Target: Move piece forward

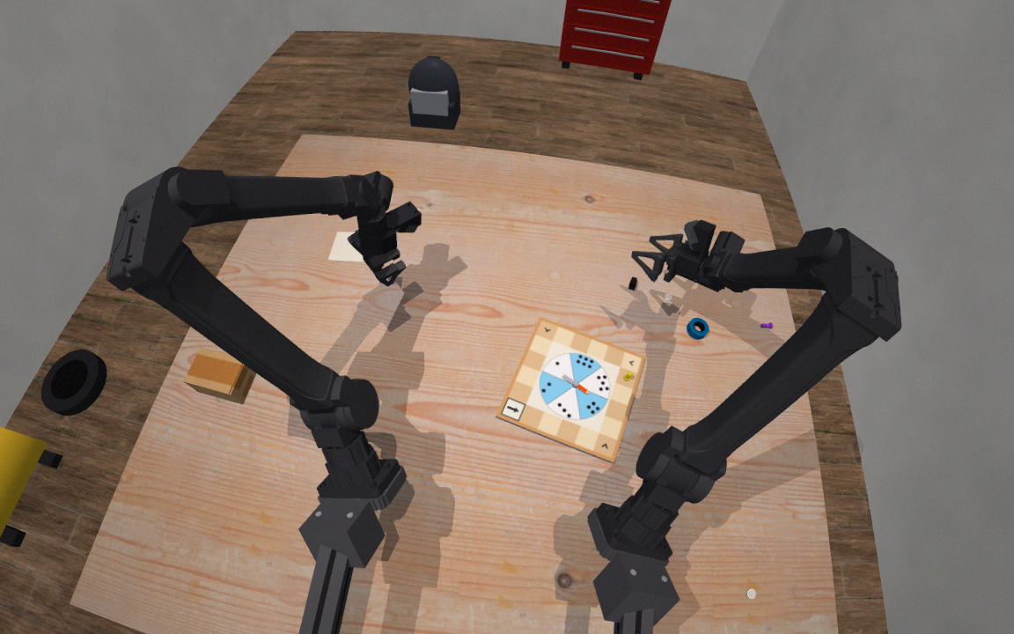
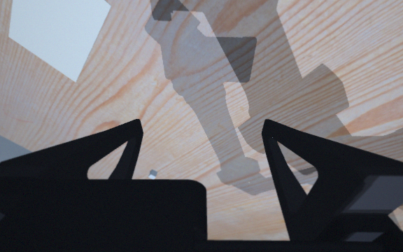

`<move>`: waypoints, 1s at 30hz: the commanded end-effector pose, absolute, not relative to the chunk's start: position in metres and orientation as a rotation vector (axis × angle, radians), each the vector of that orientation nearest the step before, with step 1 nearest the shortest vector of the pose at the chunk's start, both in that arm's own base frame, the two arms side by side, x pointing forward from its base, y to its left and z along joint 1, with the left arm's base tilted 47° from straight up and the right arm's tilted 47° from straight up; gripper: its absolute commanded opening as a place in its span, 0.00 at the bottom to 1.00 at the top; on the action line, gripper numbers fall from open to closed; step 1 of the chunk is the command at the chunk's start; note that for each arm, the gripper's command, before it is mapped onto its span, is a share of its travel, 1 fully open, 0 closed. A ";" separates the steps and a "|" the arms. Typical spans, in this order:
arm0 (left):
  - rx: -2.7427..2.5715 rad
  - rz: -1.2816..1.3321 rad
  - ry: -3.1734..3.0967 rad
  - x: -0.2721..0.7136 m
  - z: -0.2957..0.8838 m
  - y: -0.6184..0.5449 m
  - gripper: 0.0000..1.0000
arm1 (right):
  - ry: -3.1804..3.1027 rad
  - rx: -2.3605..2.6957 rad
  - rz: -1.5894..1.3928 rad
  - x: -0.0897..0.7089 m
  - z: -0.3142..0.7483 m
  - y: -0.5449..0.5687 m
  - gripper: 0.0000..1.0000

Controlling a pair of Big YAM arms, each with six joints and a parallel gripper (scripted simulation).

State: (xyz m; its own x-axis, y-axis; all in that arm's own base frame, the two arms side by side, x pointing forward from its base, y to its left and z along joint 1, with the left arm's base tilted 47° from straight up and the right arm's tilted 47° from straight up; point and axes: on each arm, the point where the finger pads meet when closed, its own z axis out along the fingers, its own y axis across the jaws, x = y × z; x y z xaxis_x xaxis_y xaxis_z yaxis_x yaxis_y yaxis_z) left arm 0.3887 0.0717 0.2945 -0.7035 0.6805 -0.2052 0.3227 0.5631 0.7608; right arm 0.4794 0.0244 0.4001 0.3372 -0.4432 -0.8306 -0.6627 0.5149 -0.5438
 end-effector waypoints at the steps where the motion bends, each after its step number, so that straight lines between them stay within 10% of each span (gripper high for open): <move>1: 0.651 0.987 2.189 0.400 0.331 0.098 1.00 | 1.308 -1.145 0.063 0.457 0.379 0.012 1.00; 30: 0.015 0.626 1.504 0.504 0.472 0.224 1.00 | 1.727 -1.117 -0.483 0.370 0.179 -0.061 1.00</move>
